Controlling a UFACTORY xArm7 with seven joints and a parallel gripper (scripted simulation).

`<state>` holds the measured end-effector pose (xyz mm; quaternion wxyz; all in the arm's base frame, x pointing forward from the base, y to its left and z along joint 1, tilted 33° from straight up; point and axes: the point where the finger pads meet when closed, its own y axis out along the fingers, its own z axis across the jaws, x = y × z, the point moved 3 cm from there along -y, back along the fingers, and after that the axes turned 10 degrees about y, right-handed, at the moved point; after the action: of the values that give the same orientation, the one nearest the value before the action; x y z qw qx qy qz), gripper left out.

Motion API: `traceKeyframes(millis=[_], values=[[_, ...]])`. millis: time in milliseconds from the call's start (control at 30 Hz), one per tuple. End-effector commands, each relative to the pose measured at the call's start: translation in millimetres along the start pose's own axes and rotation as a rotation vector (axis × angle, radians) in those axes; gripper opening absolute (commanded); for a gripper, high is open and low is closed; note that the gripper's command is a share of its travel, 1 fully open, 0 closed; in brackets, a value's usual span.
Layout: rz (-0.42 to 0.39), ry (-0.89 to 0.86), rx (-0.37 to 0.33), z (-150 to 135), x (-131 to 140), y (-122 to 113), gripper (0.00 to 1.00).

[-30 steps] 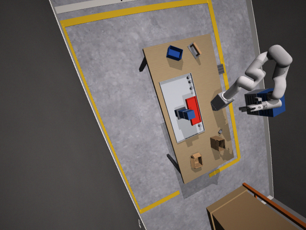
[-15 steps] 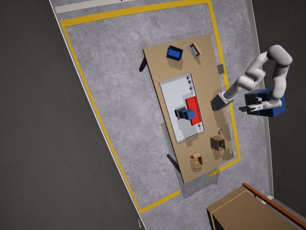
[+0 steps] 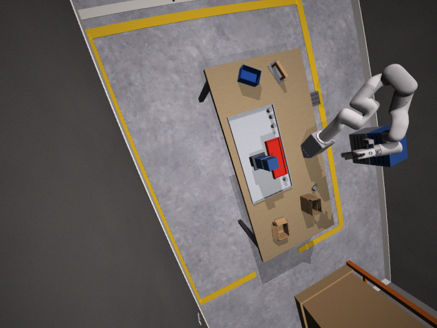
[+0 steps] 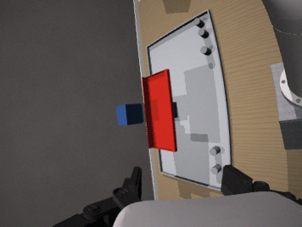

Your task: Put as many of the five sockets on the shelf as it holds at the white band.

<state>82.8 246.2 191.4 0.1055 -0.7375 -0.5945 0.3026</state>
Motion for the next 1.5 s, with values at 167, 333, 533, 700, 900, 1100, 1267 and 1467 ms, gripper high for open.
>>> traceKeyframes(millis=[167,333,533,700,900,1100,1267,1467], values=[[-0.002,0.001,0.001,-1,1,-1,1.0],[-0.002,0.001,0.001,-1,1,-1,1.0],[0.014,-0.013,0.033,-4,2,6,1.0],[0.114,-0.087,0.277,-27,2,64,1.0],[0.183,-0.119,0.555,-42,-18,142,1.0],[0.204,-0.116,0.713,-40,-42,192,1.0],[0.211,-0.104,0.835,-32,-66,229,1.0],[0.211,-0.103,0.847,-31,-68,232,1.0]])
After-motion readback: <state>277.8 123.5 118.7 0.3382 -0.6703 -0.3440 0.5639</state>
